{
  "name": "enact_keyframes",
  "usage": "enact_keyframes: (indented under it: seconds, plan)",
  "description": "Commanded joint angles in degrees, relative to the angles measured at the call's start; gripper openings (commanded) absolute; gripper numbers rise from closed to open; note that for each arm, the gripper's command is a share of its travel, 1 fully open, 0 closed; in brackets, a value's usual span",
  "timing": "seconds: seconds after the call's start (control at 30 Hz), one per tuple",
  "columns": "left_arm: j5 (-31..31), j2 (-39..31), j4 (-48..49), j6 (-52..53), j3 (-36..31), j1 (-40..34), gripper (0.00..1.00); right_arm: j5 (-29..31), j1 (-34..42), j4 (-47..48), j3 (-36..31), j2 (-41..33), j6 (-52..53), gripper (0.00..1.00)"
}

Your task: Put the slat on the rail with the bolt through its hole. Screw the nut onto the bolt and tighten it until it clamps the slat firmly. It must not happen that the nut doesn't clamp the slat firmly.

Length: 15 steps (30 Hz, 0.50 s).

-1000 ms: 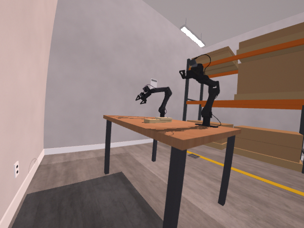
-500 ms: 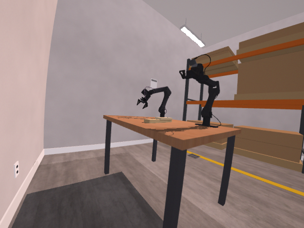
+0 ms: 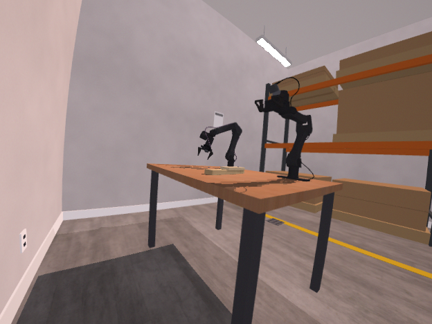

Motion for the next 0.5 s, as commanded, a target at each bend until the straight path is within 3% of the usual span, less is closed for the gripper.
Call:
enact_keyframes:
  seconds: [0.0,0.47]
  plan:
    - [0.7,-0.6,0.7,0.1,0.2,0.3,1.0,-0.2,-0.8,-3.5,-0.5,0.9,-4.2,1.0]
    - [0.7,-0.6,0.7,0.1,0.2,0.3,1.0,-0.3,-3.2,-13.7,-1.9,4.3,-17.4,1.0]
